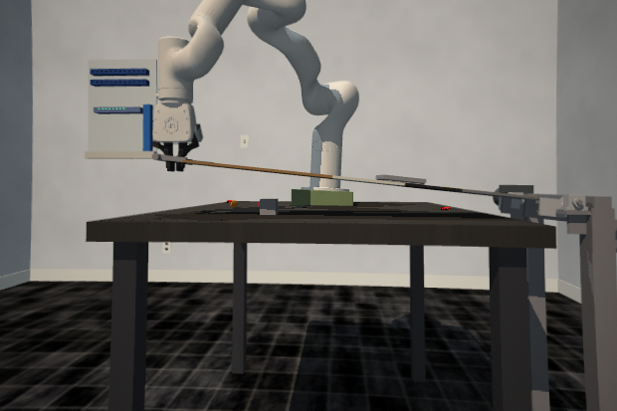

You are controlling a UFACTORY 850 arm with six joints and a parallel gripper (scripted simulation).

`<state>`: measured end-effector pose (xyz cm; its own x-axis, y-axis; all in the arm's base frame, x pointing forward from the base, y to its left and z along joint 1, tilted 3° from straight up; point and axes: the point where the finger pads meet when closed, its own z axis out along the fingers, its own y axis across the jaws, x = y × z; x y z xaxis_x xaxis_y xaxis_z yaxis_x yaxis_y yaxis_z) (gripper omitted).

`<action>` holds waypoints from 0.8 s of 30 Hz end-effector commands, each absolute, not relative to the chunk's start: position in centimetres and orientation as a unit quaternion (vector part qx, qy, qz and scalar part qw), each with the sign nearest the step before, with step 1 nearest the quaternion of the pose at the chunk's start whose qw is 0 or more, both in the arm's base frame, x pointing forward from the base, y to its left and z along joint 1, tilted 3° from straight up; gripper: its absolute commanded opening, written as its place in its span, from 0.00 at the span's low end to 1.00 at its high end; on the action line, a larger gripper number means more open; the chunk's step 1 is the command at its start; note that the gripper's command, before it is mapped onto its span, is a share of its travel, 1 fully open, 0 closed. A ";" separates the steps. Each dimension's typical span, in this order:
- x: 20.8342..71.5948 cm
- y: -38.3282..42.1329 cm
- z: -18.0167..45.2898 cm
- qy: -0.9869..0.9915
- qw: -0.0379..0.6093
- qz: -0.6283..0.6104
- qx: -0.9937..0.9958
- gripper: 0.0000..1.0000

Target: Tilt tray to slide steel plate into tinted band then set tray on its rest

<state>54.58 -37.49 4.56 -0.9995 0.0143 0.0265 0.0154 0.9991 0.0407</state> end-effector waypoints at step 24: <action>54.9 -37.0 10.1 -1.000 0.014 -0.022 -0.007 0.00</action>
<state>54.63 -37.43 5.36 -0.9994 0.0140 0.0318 0.0154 0.9989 0.0444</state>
